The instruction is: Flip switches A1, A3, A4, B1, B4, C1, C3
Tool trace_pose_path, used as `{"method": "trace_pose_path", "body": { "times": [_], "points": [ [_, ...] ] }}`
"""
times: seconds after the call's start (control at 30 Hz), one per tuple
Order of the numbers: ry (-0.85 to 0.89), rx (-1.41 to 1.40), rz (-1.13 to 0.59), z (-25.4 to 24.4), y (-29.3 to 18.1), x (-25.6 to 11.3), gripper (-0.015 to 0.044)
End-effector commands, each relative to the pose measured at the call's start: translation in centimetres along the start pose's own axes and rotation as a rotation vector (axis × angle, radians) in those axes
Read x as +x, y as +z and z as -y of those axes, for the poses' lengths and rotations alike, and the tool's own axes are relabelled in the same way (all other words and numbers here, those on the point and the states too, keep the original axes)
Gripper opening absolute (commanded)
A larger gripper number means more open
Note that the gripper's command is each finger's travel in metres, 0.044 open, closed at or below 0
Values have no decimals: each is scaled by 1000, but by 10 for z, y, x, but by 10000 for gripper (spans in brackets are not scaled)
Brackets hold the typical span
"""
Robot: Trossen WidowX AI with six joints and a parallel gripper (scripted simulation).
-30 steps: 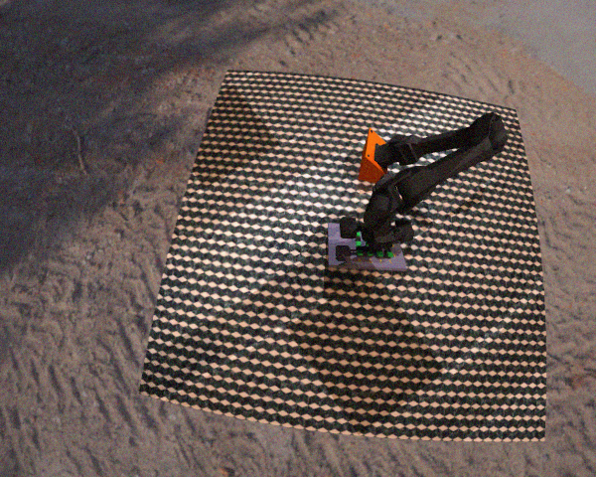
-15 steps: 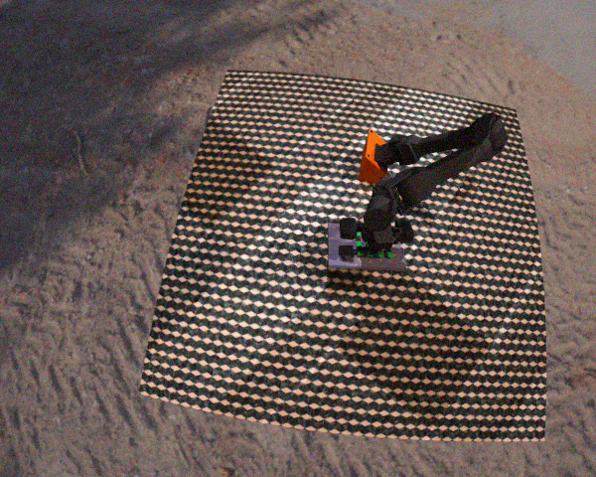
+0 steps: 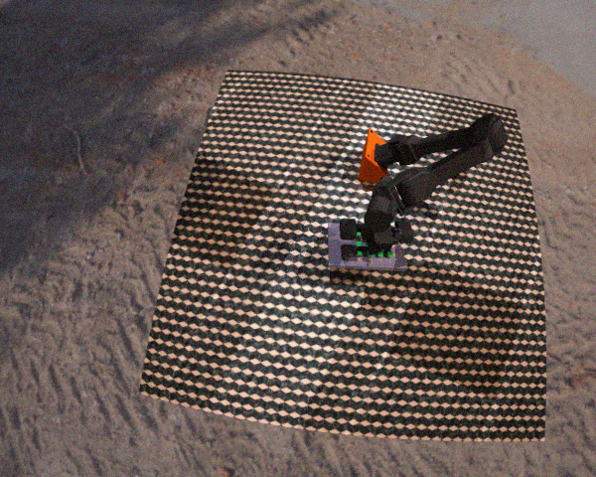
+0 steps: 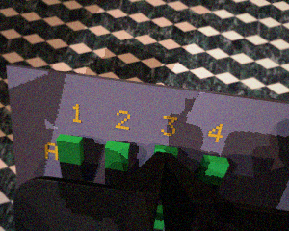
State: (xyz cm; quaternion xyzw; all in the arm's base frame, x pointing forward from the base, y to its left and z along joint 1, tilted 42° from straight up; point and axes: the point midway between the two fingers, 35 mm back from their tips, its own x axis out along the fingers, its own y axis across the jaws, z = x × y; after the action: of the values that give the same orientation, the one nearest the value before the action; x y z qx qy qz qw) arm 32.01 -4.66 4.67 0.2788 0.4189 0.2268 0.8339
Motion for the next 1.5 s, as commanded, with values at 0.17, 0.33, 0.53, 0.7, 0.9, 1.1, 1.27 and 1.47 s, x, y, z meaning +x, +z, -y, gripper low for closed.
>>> {"method": "trace_pose_path", "body": {
  "times": [0.17, 0.33, 0.53, 0.7, 0.9, 1.1, 1.27, 1.47],
  "points": [
    [-5, 2, 2, 3, -1, -18, 0],
    [-7, 9, 19, 2, -4, -64, 0],
    [-8, 9, 19, 8, -4, -64, 0],
    [-9, 8, 19, 30, -4, -64, 0],
    [-7, 7, -4, 30, -2, -31, 0],
    [-7, 7, -5, 30, -2, -29, 0],
    [-7, 7, -5, 30, -2, -28, 0],
    [-6, 7, -5, 30, -2, -19, 0]
  ]
}}
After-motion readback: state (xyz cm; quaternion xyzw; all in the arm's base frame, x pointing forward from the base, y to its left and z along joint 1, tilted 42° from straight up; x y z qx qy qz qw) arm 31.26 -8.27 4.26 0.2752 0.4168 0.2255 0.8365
